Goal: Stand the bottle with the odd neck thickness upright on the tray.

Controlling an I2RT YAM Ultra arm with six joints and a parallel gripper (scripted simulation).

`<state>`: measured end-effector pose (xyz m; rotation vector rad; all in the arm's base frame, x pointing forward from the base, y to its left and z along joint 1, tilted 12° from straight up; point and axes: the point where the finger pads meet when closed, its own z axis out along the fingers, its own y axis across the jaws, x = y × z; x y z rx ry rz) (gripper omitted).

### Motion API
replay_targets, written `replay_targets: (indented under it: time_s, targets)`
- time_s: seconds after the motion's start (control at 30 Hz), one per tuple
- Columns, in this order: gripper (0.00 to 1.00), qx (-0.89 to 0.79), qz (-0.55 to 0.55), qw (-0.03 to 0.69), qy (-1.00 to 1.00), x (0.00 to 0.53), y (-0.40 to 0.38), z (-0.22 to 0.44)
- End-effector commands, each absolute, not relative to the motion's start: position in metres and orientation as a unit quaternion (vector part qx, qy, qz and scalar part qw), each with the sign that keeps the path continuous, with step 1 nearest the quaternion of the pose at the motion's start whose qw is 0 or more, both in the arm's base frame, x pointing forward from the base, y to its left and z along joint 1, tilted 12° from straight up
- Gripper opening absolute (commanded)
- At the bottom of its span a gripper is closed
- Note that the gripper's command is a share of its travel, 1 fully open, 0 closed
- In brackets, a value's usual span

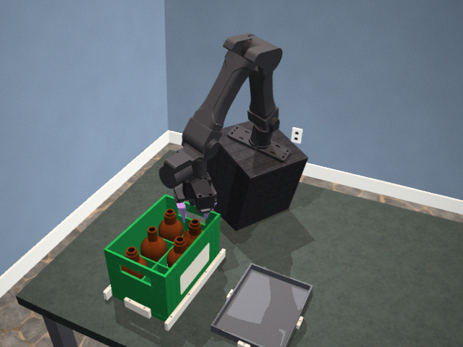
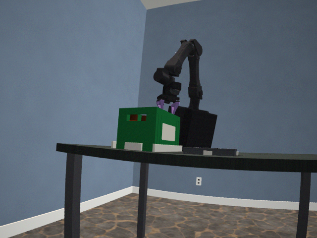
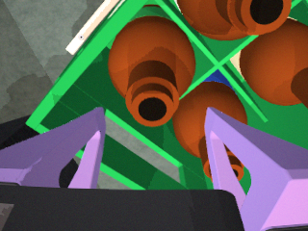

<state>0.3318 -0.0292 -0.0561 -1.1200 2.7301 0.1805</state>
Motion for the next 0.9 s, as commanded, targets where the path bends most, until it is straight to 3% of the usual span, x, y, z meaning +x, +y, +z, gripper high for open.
replay_targets:
  time_s: [0.0, 0.87]
  targets:
    - [0.61, -0.377, 0.059, 0.102, 0.919, 0.339, -0.034, -0.036]
    - [0.61, -0.379, 0.059, 0.101, 0.918, 0.332, -0.042, 0.009]
